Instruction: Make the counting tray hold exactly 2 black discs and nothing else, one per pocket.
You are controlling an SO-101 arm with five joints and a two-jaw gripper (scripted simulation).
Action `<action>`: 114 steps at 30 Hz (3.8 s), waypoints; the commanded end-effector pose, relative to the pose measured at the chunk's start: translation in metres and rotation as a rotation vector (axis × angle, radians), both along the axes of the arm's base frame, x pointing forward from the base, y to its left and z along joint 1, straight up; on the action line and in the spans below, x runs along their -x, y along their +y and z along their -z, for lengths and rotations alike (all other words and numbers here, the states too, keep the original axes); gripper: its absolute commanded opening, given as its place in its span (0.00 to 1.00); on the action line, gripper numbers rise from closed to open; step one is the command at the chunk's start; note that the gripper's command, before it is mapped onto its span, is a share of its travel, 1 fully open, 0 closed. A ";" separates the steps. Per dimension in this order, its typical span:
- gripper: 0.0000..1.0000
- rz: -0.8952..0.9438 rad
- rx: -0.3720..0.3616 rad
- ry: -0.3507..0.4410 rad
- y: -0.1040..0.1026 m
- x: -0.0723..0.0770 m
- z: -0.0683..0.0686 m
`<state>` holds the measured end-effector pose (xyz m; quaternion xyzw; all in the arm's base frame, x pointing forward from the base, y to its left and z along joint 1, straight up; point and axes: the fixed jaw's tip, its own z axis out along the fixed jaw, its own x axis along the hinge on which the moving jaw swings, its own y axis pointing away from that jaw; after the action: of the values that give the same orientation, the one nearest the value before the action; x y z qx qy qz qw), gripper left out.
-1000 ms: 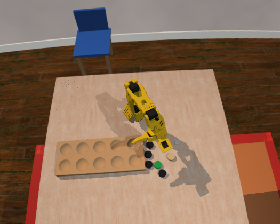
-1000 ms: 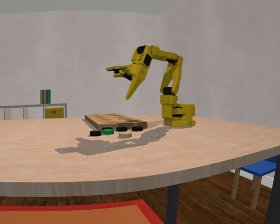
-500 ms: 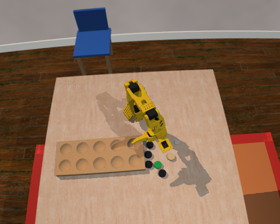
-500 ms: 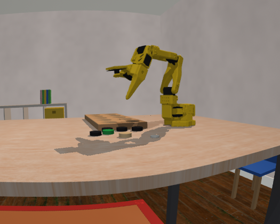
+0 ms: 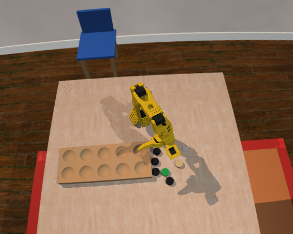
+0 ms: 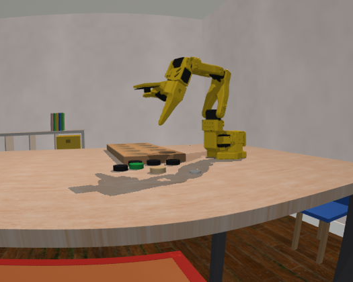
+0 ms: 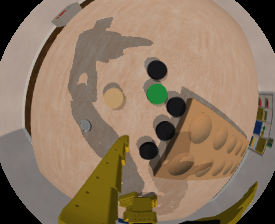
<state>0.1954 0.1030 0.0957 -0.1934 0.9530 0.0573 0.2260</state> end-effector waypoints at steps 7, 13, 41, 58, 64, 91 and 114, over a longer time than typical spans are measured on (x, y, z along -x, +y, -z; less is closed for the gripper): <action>1.00 -0.006 -0.043 -0.091 0.004 -0.007 -0.019; 1.00 -0.006 -0.043 -0.091 0.004 -0.007 -0.019; 0.95 -0.004 -0.035 -0.079 0.006 -0.013 -0.020; 0.66 0.004 0.008 -0.007 0.016 -0.050 -0.014; 0.51 0.007 0.029 0.028 0.019 -0.066 -0.003; 0.27 0.013 0.062 0.091 0.022 -0.087 0.024; 0.27 0.019 0.051 0.060 0.020 -0.090 0.011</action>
<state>0.2733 0.1193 0.0501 -0.1905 0.9733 0.0241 0.1261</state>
